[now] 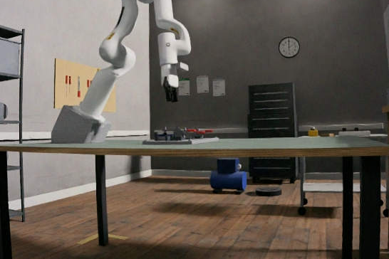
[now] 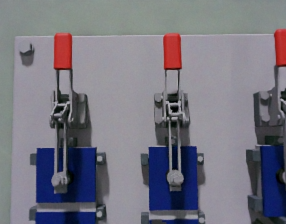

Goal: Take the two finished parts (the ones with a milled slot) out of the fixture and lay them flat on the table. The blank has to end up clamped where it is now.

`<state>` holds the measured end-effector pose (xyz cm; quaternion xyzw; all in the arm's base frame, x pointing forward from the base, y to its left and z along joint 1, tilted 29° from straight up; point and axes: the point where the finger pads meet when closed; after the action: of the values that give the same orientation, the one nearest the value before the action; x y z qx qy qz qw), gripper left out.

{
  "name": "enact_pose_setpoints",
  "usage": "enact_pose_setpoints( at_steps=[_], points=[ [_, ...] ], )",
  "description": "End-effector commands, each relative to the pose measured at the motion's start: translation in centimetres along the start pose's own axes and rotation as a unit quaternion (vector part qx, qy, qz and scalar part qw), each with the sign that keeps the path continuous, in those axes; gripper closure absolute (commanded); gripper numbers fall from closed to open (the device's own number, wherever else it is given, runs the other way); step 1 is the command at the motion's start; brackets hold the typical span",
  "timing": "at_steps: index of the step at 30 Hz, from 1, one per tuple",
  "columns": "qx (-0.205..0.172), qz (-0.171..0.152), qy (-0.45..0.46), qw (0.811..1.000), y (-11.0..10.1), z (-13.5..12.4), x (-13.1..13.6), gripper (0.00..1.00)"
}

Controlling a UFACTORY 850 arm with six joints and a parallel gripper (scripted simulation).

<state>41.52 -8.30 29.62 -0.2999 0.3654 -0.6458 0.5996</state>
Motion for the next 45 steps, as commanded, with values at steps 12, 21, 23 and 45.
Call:
enact_pose_setpoints(
  at_steps=[12,21,23,45],
  points=[
    [0.001,0.000,0.000,1.000,-0.04,0.10,-0.05,0.52],
    [0.001,0.000,0.000,1.000,-0.04,0.10,-0.05,0.52],
    [0.001,0.000,0.000,1.000,-0.04,0.10,-0.05,0.52],
    [0.001,0.000,0.000,1.000,0.80,0.03,-0.06,0.52]
  ],
)
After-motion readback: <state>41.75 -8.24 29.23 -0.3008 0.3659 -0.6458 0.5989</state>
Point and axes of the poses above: the point where the finger pads meet when closed, its own y axis out along the fingers, its own x axis across the jaws, z = x × y, and after that the axes turned 3 degrees about -y, right-handed
